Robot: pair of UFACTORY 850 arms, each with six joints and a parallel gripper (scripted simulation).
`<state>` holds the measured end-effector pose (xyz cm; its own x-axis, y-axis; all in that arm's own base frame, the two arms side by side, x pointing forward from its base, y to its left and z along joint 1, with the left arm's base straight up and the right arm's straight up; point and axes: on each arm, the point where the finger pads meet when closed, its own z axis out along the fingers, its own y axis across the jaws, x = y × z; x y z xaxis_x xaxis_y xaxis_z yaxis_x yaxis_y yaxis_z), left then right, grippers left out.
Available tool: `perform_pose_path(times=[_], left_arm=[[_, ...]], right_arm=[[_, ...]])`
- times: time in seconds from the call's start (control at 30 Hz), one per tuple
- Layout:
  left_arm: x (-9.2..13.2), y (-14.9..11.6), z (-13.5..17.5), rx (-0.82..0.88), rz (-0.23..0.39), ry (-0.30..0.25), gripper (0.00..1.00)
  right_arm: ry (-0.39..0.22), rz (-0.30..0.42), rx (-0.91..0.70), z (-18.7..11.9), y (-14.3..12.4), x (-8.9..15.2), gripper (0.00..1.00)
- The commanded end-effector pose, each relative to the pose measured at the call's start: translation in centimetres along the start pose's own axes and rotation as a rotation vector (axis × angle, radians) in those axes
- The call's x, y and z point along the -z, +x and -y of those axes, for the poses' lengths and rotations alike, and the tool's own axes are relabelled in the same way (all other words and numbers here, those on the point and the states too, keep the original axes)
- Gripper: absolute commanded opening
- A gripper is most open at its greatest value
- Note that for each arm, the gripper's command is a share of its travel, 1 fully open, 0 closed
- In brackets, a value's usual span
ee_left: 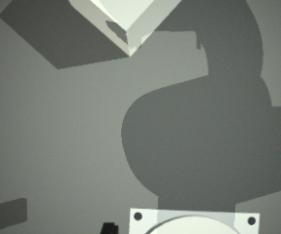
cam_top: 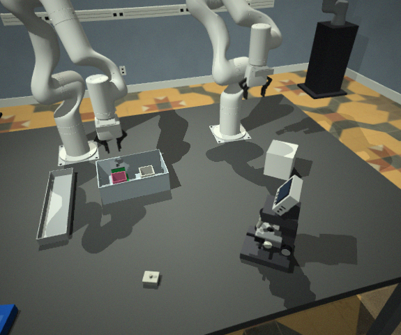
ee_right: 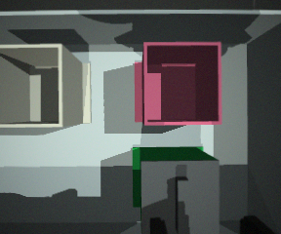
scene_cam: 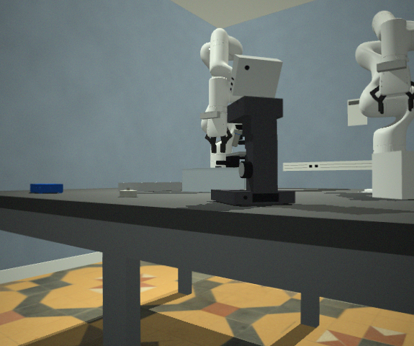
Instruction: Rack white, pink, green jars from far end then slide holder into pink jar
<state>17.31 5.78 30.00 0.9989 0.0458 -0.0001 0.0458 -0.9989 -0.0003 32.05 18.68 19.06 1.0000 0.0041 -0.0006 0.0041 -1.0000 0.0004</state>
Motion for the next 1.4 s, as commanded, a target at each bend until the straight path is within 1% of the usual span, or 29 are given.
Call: perform_pose_path(times=[0.0, 1.37], left_arm=[[0.1, 0.1, 0.0, 0.000, -0.002, 0.000, 1.00], [0.1, 0.1, 0.0, 0.000, -0.002, 0.000, 1.00]], right_arm=[[0.001, -0.002, 0.000, 0.1, 0.1, -0.4, 0.45], [0.001, -0.002, 0.000, 0.1, 0.1, -6.5, 0.45]])
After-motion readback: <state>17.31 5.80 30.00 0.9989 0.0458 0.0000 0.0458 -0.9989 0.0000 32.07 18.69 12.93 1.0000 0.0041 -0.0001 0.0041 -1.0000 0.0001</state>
